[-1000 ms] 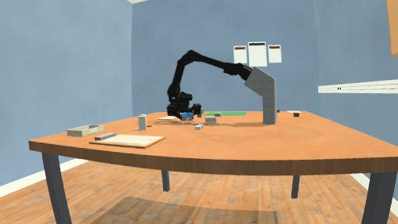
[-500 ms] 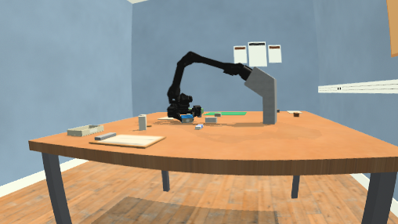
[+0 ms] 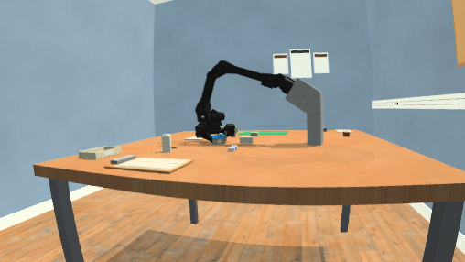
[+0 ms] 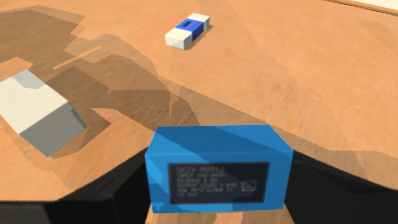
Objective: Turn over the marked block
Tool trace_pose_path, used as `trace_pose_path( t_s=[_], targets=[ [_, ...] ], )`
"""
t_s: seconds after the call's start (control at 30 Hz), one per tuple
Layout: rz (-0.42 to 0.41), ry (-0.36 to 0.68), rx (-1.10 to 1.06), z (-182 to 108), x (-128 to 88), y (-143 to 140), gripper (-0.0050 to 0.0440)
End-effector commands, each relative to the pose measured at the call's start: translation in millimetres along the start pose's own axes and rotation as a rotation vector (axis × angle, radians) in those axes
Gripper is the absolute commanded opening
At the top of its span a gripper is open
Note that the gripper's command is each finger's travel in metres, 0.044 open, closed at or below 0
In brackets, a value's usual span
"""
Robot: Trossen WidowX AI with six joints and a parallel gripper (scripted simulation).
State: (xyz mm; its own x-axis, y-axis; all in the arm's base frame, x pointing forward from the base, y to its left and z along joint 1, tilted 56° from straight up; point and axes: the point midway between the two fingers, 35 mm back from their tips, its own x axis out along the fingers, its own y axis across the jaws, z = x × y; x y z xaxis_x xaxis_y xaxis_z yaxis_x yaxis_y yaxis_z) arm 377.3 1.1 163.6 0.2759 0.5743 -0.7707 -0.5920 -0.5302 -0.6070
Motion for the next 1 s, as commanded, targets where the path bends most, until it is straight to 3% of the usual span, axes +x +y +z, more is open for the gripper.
trace_pose_path(
  t_s=[0.0, 0.93, 0.97],
  targets=[
    [-0.003, 0.010, -0.008, -0.9, -3.1, -1.8, -0.0050],
    [-0.003, 0.010, -0.008, -0.9, -3.1, -1.8, -0.0050],
    [-0.003, 0.010, -0.008, -0.9, -3.1, -1.8, 0.0296]
  ],
)
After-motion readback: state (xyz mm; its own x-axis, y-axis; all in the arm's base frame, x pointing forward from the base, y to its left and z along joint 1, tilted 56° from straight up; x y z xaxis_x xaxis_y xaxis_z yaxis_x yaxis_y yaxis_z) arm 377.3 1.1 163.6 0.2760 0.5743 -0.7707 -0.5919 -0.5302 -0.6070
